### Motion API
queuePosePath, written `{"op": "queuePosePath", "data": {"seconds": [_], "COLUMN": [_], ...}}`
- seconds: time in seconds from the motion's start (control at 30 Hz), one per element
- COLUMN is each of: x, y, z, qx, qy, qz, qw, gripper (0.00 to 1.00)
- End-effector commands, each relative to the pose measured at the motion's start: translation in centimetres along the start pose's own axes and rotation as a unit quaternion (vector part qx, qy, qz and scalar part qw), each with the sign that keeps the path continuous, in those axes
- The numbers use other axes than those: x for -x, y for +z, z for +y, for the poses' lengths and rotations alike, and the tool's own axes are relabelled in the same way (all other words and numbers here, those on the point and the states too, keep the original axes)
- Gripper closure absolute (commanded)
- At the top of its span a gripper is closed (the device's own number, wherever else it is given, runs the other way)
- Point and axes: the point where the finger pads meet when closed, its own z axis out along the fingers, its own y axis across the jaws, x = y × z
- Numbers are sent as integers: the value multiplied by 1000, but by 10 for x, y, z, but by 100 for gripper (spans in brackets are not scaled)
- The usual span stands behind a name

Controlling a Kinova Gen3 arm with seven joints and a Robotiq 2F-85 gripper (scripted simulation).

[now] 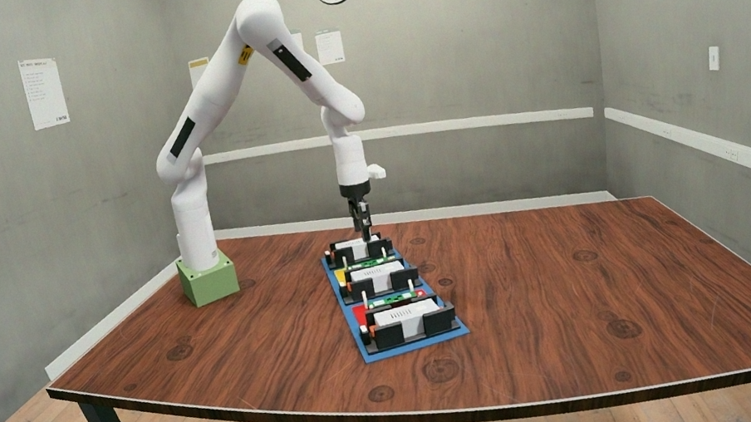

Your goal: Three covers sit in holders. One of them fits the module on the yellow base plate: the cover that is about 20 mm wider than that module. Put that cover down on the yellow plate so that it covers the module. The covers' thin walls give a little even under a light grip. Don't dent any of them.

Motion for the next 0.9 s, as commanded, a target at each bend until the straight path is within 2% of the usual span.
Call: {"op": "queuePosePath", "data": {"seconds": [0.0,0.1,0.87], "x": [-1,-1,-1], "y": [-20,-38,-32], "z": [0,0,0], "qx": [0,0,0], "qy": [0,0,0], "qz": [0,0,0], "qw": [1000,1000,1000], "gripper": [0,0,0]}}
